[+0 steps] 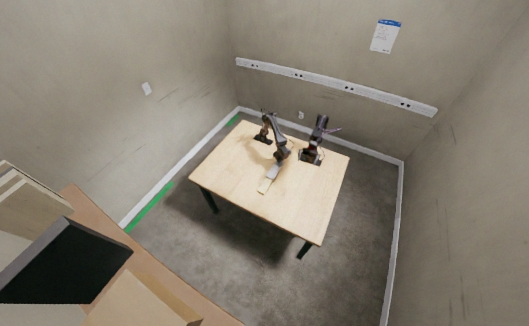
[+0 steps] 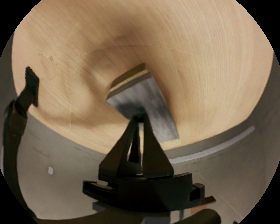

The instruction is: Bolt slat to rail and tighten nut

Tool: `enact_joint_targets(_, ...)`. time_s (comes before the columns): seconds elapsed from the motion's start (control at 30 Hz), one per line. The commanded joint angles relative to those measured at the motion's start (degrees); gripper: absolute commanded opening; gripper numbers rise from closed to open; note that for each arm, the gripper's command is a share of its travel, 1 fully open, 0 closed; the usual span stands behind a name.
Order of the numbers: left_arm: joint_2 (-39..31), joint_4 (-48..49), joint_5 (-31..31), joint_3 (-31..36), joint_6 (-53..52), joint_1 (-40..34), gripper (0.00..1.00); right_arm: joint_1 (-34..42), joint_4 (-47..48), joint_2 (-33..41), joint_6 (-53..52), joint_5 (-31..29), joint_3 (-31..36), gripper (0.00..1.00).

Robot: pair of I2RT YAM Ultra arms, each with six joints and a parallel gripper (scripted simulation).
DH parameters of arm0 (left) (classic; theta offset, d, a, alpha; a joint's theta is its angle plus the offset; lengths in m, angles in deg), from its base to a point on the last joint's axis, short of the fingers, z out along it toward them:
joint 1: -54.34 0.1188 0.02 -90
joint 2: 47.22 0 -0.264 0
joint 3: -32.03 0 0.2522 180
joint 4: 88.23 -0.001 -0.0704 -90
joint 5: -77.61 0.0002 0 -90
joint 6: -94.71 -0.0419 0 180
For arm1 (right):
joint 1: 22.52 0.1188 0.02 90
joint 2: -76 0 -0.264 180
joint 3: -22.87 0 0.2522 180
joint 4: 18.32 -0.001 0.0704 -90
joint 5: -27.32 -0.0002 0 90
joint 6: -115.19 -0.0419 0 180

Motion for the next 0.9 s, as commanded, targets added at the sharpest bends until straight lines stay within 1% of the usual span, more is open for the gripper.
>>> enact_joint_targets(0.0,-1.0,0.3,0.5,0.2,-0.1,0.2,1.0,-0.4,-2.2,1.7,0.4,0.4,-2.1,0.12)
enact_joint_targets(0.87,-1.0,0.3,0.5,0.2,-0.1,0.2,1.0,-3.3,-4.5,2.5,3.1,0.4,-3.8,0.12)
